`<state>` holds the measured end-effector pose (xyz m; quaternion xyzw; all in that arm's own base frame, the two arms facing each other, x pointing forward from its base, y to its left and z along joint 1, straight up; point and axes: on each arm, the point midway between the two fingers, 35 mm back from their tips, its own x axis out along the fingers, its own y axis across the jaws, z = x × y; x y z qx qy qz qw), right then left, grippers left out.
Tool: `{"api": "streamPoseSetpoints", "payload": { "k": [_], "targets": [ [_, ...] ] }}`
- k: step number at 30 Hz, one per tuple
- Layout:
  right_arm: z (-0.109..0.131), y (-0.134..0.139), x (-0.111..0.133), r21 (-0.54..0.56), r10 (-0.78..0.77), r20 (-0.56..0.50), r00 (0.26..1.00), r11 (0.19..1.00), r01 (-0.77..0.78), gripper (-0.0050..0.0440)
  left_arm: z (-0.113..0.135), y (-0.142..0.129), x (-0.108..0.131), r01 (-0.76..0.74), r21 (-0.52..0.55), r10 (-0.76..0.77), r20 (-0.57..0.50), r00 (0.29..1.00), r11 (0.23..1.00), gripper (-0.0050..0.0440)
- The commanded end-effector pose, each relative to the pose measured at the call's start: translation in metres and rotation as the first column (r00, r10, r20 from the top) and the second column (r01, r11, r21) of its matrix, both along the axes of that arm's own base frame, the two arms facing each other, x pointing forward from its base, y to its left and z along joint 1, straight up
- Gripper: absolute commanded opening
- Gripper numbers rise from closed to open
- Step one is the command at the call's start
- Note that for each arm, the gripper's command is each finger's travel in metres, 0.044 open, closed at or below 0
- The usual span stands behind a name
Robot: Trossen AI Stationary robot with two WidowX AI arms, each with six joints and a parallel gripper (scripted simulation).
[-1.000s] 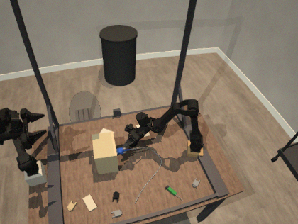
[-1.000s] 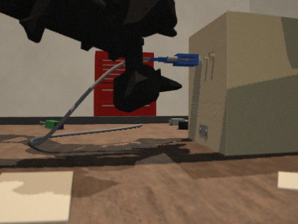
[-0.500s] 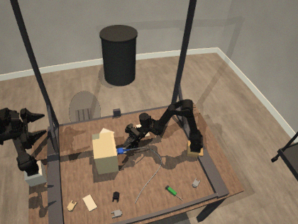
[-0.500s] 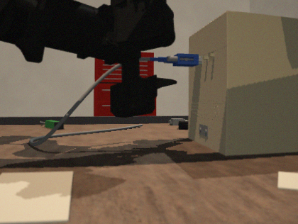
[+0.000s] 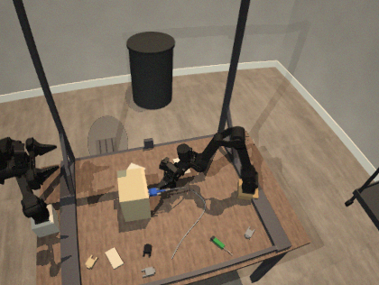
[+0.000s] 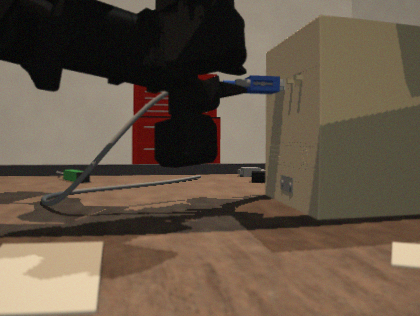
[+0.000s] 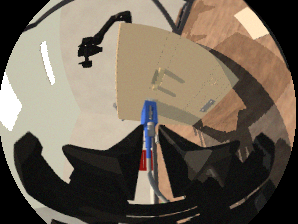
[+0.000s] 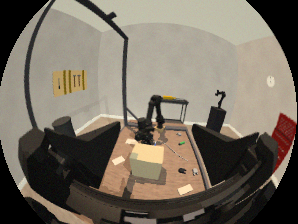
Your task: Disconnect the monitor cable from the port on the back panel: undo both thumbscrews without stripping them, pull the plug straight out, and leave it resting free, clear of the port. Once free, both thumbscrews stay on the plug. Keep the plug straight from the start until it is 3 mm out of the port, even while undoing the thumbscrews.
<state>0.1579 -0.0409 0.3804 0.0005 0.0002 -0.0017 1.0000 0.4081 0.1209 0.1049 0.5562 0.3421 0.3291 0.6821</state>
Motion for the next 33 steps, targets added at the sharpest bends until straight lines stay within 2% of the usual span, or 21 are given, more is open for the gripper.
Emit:
{"api": "streamPoseSetpoints", "payload": {
  "k": [1,10,19,24,33],
  "targets": [
    [0.0033,0.0015,-0.0003,-0.007,0.003,0.002,1.000,1.000,-0.003,0.0440,0.0078,0.0002,0.0009,-0.004,0.003,0.004,0.020,1.000,1.000,0.0000],
    [0.0033,0.0015,-0.0003,-0.007,0.003,0.002,1.000,1.000,-0.003,0.0440,0.0079,0.0002,0.0009,-0.004,-0.001,0.004,0.021,1.000,1.000,0.0000],
    [0.0033,0.0015,-0.0003,-0.007,0.003,0.002,1.000,1.000,-0.003,0.0440,0.0100,0.0006,0.0005,-0.001,-0.090,0.006,0.057,0.998,0.996,0.0000],
    [0.0033,0.0015,-0.0003,-0.007,0.003,0.002,1.000,1.000,-0.003,0.0440,0.0102,0.0006,0.0005,0.000,-0.099,0.006,0.061,0.998,0.995,0.0000],
    [0.0033,0.0015,-0.0003,-0.007,0.003,0.002,1.000,1.000,-0.003,0.0440,0.0127,0.0014,0.0007,0.010,-0.200,0.011,0.103,0.995,0.980,0.0000]
  ]
}}
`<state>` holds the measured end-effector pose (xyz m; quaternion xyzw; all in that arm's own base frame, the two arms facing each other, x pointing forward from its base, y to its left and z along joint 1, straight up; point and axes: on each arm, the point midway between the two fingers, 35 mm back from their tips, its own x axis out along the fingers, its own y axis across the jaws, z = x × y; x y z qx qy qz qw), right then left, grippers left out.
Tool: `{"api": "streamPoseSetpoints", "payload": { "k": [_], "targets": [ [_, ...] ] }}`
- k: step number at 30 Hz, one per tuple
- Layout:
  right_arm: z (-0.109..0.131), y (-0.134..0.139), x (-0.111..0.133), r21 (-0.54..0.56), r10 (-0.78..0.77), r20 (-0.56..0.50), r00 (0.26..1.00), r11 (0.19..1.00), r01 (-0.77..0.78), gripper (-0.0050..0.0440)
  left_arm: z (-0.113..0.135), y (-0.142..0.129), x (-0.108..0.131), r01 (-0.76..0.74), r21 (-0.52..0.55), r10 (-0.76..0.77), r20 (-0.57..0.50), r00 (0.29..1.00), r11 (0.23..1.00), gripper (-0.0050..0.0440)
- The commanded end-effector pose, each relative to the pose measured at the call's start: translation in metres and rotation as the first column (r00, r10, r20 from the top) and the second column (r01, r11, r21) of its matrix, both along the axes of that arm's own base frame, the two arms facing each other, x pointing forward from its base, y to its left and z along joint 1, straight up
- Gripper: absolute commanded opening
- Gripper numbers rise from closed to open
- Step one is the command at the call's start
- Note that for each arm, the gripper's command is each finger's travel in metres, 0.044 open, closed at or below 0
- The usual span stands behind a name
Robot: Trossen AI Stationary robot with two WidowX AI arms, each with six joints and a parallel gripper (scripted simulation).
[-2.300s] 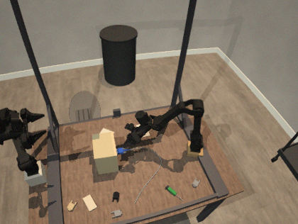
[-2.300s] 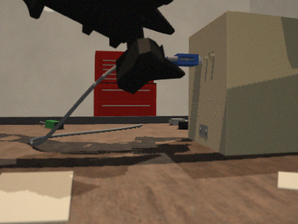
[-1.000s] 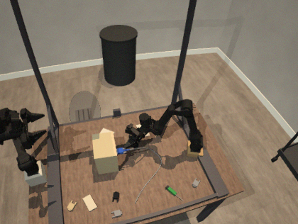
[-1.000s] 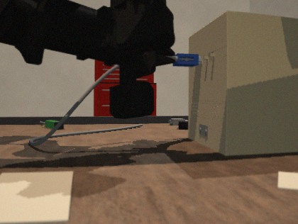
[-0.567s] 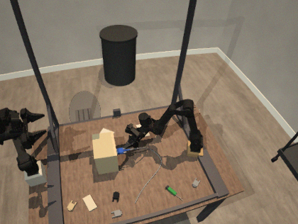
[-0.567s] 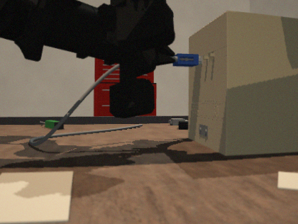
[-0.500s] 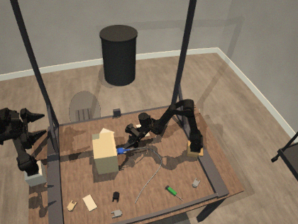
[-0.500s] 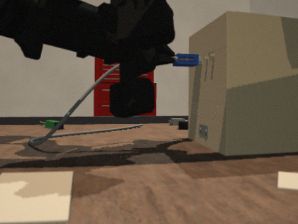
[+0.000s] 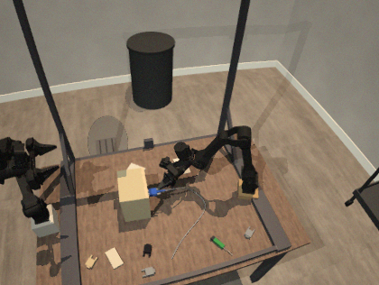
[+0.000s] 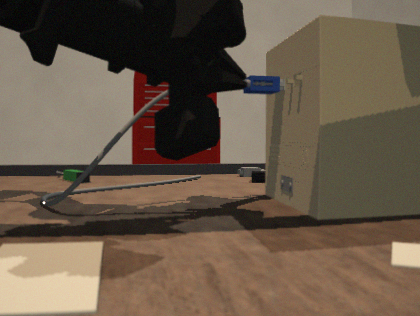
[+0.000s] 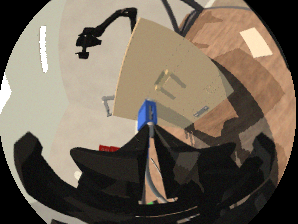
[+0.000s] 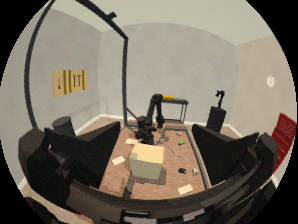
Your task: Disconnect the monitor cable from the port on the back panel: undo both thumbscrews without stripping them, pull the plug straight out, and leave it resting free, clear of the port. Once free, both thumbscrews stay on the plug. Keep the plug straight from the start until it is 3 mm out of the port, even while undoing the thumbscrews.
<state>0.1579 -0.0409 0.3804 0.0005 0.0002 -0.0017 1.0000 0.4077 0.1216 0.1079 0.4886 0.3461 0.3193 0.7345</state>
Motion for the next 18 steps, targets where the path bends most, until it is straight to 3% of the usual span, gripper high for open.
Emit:
{"api": "streamPoseSetpoints", "payload": {
  "k": [1,7,18],
  "targets": [
    [0.0033,0.0015,-0.0003,-0.007,0.003,0.002,1.000,1.000,-0.003,0.0440,0.0101,0.0009,0.0010,0.002,-0.057,0.001,0.046,0.999,0.998,0.0000],
    [0.0033,0.0015,-0.0003,-0.007,0.003,0.002,1.000,1.000,-0.003,0.0440,0.0103,0.0010,0.0009,0.002,-0.068,0.001,0.050,0.999,0.998,0.0000],
    [0.0033,0.0015,-0.0003,-0.007,0.003,0.002,1.000,1.000,-0.003,0.0440,0.0129,0.0021,0.0001,0.010,-0.191,0.010,0.099,0.995,0.982,0.0000]
  ]
}}
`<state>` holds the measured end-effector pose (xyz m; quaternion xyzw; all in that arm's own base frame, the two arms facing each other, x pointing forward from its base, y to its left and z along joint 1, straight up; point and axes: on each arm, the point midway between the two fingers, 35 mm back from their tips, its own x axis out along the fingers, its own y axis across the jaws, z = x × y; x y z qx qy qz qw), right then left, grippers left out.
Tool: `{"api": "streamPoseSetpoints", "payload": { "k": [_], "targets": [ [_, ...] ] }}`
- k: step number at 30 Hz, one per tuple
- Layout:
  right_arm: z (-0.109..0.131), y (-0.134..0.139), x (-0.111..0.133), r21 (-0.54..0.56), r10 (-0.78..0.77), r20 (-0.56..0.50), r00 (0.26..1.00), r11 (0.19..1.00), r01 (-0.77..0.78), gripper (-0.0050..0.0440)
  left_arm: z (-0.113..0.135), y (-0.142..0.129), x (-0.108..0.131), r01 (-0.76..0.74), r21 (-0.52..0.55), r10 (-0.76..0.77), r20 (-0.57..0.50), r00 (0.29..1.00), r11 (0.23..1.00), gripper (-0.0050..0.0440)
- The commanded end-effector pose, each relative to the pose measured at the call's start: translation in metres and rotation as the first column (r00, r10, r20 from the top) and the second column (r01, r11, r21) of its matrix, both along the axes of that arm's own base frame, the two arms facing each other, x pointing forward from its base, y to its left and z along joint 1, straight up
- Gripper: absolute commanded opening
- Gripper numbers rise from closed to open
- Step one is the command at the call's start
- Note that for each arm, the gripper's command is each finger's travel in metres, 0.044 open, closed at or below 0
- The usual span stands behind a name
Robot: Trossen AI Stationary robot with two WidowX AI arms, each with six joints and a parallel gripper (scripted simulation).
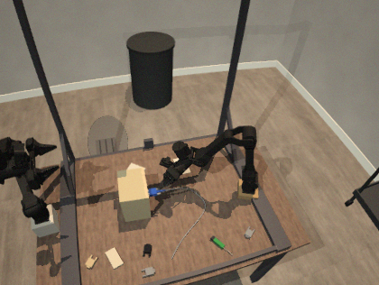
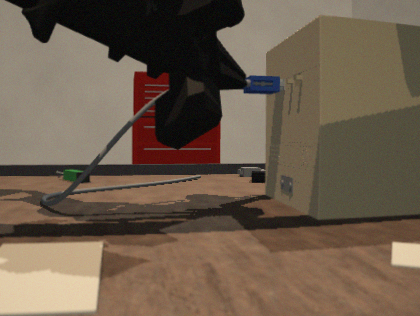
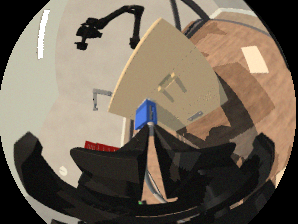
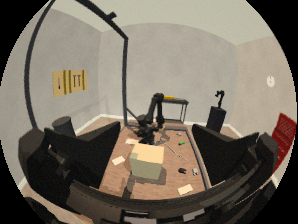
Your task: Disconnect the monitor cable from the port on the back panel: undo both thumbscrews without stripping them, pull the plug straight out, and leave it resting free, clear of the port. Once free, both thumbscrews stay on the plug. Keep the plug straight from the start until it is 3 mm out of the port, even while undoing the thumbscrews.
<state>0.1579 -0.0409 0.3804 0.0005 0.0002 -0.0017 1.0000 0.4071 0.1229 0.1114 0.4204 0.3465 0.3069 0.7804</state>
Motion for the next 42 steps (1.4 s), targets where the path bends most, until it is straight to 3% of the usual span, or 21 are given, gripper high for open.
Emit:
{"api": "streamPoseSetpoints", "payload": {
  "k": [1,26,38,40,42],
  "targets": [
    [0.0033,0.0015,-0.0003,-0.007,0.003,0.002,1.000,1.000,-0.003,0.0440,0.0095,0.0008,0.0007,-0.001,-0.039,0.002,0.037,0.999,0.999,0.0000],
    [0.0033,0.0015,-0.0003,-0.007,0.003,0.002,1.000,1.000,-0.003,0.0440,0.0133,0.0033,-0.0001,0.015,-0.229,0.012,0.115,0.993,0.973,0.0000],
    [0.0033,0.0015,-0.0003,-0.007,0.003,0.002,1.000,1.000,-0.003,0.0440,0.0133,0.0033,-0.0001,0.015,-0.229,0.012,0.115,0.993,0.973,0.0288],
    [0.0033,0.0015,-0.0003,-0.007,0.003,0.002,1.000,1.000,-0.003,0.0440,0.0133,0.0033,-0.0001,0.015,-0.229,0.012,0.115,0.993,0.973,0.0288],
    [0.0033,0.0015,-0.0003,-0.007,0.003,0.002,1.000,1.000,-0.003,0.0440,0.0133,0.0033,-0.0001,0.015,-0.229,0.012,0.115,0.993,0.973,0.0336]
  ]
}}
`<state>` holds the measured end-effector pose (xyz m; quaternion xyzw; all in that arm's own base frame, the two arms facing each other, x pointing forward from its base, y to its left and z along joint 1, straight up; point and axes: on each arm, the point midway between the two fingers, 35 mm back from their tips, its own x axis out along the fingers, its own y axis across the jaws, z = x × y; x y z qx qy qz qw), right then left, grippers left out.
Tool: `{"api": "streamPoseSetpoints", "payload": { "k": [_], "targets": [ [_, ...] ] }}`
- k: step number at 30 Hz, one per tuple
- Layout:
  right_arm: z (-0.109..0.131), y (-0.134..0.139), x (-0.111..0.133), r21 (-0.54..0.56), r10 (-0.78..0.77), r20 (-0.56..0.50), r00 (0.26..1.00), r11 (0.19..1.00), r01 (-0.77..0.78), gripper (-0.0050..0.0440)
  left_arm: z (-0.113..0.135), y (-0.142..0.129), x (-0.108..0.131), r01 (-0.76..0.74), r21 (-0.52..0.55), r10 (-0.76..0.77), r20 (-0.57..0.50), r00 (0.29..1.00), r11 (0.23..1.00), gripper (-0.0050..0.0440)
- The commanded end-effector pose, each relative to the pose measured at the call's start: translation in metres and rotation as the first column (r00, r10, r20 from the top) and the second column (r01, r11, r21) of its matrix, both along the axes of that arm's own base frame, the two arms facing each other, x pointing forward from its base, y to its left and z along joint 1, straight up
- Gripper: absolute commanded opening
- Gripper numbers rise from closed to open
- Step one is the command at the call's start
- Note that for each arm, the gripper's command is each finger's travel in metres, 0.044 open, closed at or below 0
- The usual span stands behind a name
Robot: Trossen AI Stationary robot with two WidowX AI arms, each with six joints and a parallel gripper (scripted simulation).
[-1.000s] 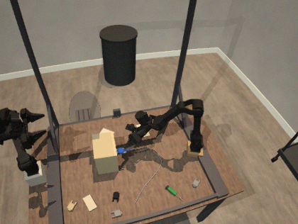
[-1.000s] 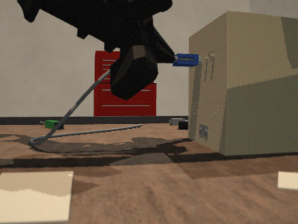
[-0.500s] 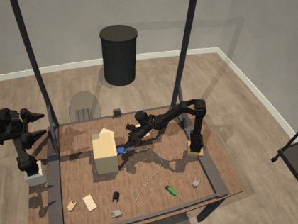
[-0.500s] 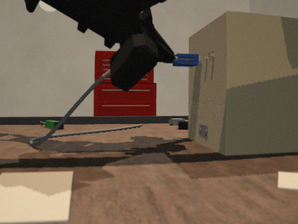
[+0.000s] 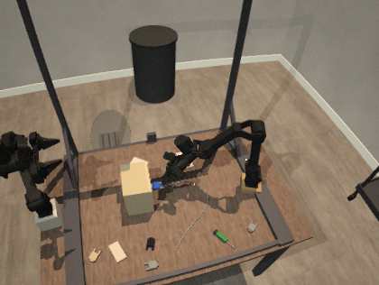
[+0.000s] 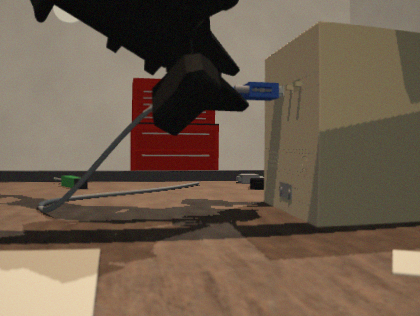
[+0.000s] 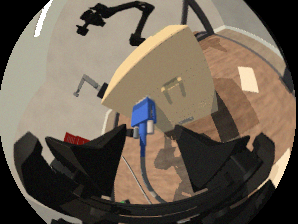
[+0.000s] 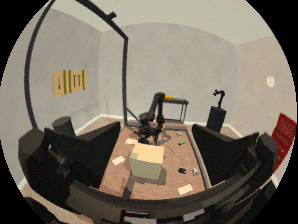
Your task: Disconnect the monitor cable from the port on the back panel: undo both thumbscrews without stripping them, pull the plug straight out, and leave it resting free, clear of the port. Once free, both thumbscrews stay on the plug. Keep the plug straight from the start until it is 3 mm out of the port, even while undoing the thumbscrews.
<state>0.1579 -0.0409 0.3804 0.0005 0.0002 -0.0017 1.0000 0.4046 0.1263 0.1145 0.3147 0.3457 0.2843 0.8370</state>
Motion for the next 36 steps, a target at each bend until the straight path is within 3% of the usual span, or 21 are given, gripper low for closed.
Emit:
{"api": "streamPoseSetpoints", "payload": {
  "k": [1,5,16,21,26,36],
  "targets": [
    [0.003,0.001,0.000,-0.007,0.003,0.002,1.000,1.000,-0.003,0.0440,0.010,0.000,0.002,0.001,-0.003,-0.001,0.030,1.000,1.000,0.0360],
    [0.003,0.001,0.000,-0.007,0.003,0.002,1.000,1.000,-0.003,0.0440,0.010,0.000,0.002,0.001,-0.003,-0.001,0.030,1.000,1.000,0.0440],
    [0.003,0.001,0.000,-0.007,0.003,0.002,1.000,1.000,-0.003,0.0440,0.010,0.000,0.003,0.002,0.003,-0.002,0.029,1.000,1.000,0.0440],
    [0.003,0.001,0.000,-0.007,0.003,0.002,1.000,1.000,-0.003,0.0440,0.008,0.000,0.009,0.025,0.154,-0.023,-0.017,1.000,0.988,0.0440],
    [0.003,0.001,0.000,-0.007,0.003,0.002,1.000,1.000,-0.003,0.0440,-0.002,-0.002,0.009,0.054,0.337,-0.011,-0.128,0.992,0.940,0.0440],
    [0.003,0.001,0.000,-0.007,0.003,0.002,1.000,1.000,-0.003,0.0440,-0.001,-0.005,0.005,0.049,0.506,0.049,-0.178,0.983,0.861,0.0440]
  ]
}}
